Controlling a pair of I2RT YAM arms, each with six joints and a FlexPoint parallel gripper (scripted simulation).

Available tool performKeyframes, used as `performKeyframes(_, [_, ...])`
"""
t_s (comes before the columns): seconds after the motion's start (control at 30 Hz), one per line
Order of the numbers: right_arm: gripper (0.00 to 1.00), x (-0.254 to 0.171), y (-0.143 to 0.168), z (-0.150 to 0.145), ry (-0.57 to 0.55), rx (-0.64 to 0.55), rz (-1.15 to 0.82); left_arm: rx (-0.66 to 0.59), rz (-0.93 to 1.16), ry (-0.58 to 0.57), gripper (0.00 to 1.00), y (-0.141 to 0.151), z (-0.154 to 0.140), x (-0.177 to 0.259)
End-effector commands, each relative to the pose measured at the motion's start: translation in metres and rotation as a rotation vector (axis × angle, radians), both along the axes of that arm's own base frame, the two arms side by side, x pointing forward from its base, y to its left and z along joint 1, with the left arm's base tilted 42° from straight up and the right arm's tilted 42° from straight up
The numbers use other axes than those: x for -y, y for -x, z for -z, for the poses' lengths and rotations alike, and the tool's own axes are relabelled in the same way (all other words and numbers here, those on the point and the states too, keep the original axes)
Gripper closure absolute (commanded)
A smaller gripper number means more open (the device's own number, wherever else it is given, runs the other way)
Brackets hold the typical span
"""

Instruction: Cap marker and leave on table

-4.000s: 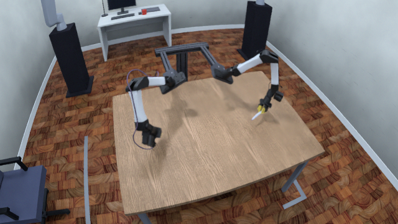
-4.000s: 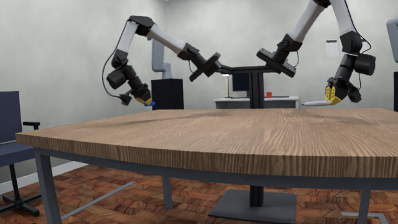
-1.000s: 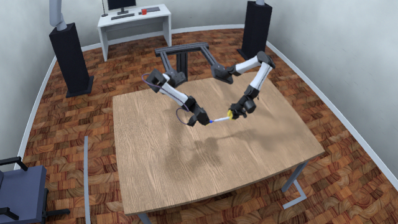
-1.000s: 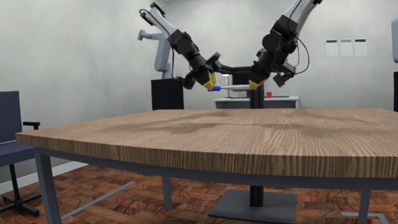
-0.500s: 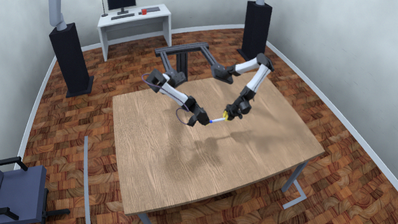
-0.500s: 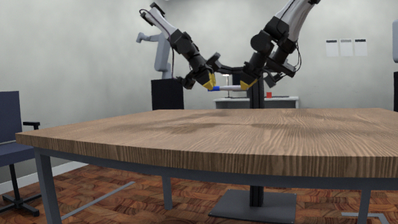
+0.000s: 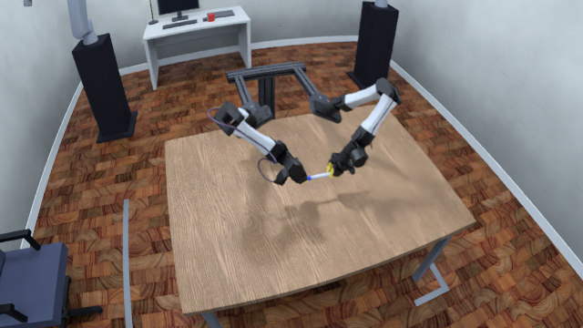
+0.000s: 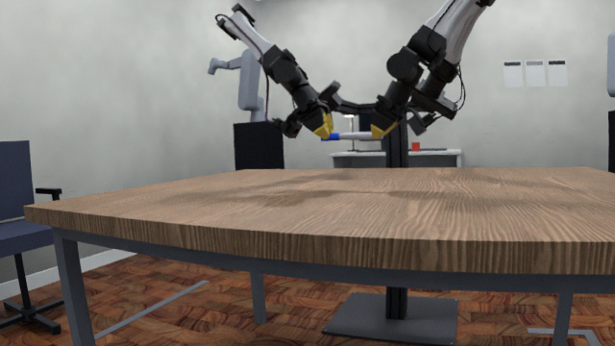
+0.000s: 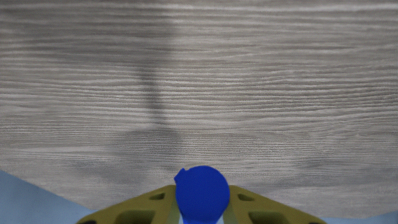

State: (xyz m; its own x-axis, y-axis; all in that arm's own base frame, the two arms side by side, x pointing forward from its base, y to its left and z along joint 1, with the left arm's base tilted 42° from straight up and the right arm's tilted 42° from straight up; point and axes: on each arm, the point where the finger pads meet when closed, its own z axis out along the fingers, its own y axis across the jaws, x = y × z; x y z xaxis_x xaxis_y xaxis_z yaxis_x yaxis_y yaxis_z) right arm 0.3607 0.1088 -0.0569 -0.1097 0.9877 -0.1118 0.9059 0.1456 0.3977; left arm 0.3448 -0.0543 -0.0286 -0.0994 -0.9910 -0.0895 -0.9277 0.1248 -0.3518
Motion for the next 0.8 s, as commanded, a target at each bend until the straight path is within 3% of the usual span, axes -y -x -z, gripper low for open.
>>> performKeyframes(0.0, [0.93, -0.005, -0.004, -0.004, -0.008, 0.024, -0.001, 0.052, 0.010, 0.024, 0.94, -0.011, -0.013, 0.005])
performKeyframes(0.4, [0.93, -0.020, 0.000, 0.001, -0.053, 0.012, -0.046, 0.031, 0.013, 0.012, 0.94, -0.011, 0.011, 0.032])
performKeyframes(0.47, [0.93, -0.026, -0.001, 0.002, -0.075, 0.010, -0.063, 0.021, 0.037, 0.051, 0.94, -0.010, 0.015, 0.046])
performKeyframes(0.57, [0.93, -0.018, 0.000, 0.001, -0.051, 0.007, -0.041, 0.006, 0.008, 0.001, 0.94, -0.004, 0.010, 0.019])
performKeyframes(0.77, [0.93, -0.002, -0.004, -0.006, 0.005, 0.024, -0.002, 0.001, 0.004, -0.009, 0.94, -0.002, 0.010, 0.014])
